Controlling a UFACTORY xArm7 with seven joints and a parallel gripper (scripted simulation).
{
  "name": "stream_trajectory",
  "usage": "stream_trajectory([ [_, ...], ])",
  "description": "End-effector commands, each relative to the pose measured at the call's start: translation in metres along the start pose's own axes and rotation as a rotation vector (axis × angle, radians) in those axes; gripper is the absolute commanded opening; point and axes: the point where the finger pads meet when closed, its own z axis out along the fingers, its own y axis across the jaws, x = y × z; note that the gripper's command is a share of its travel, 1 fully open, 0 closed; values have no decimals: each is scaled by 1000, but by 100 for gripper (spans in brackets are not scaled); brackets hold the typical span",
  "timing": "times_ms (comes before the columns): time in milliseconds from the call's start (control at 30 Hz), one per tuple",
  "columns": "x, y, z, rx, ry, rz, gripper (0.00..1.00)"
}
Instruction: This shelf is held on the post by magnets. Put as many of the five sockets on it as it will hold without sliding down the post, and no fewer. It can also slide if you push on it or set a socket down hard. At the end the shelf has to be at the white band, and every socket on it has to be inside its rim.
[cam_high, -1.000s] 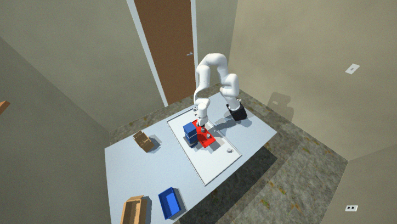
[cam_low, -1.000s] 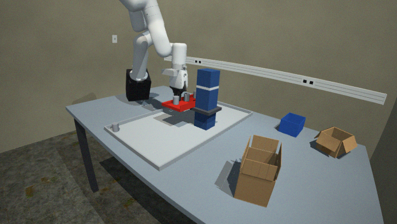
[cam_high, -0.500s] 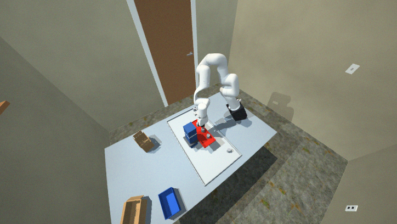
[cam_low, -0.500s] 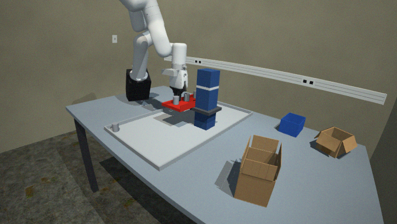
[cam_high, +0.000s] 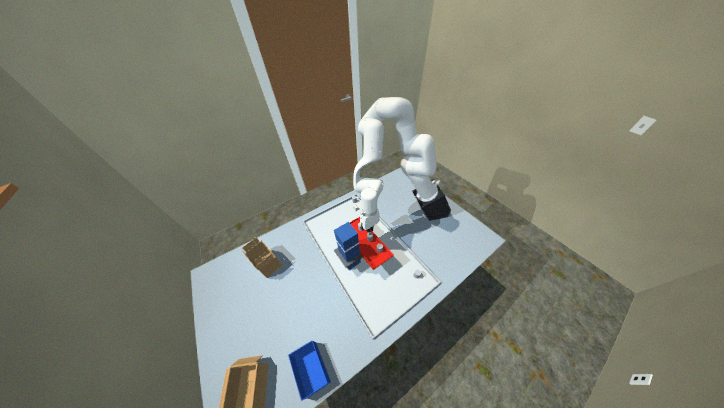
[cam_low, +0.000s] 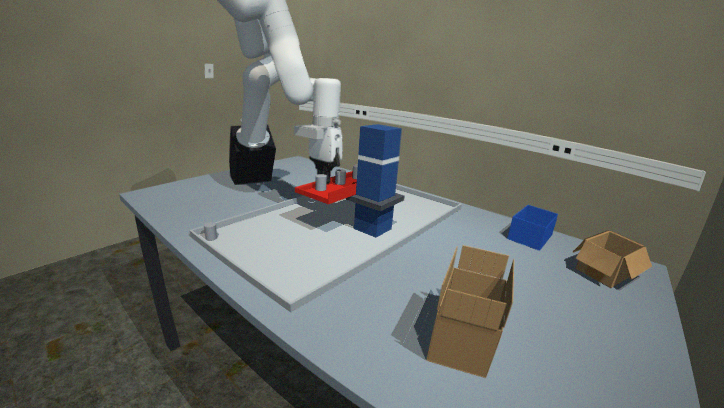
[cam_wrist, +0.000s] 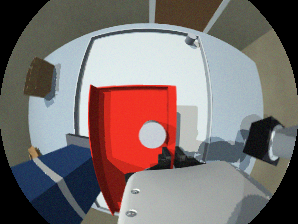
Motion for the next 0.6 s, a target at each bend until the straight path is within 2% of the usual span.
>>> stream_trajectory([
  [0,0,-2,-1,4,-1,0,0],
  [567,0,-2,-3,4,-1,0,0],
])
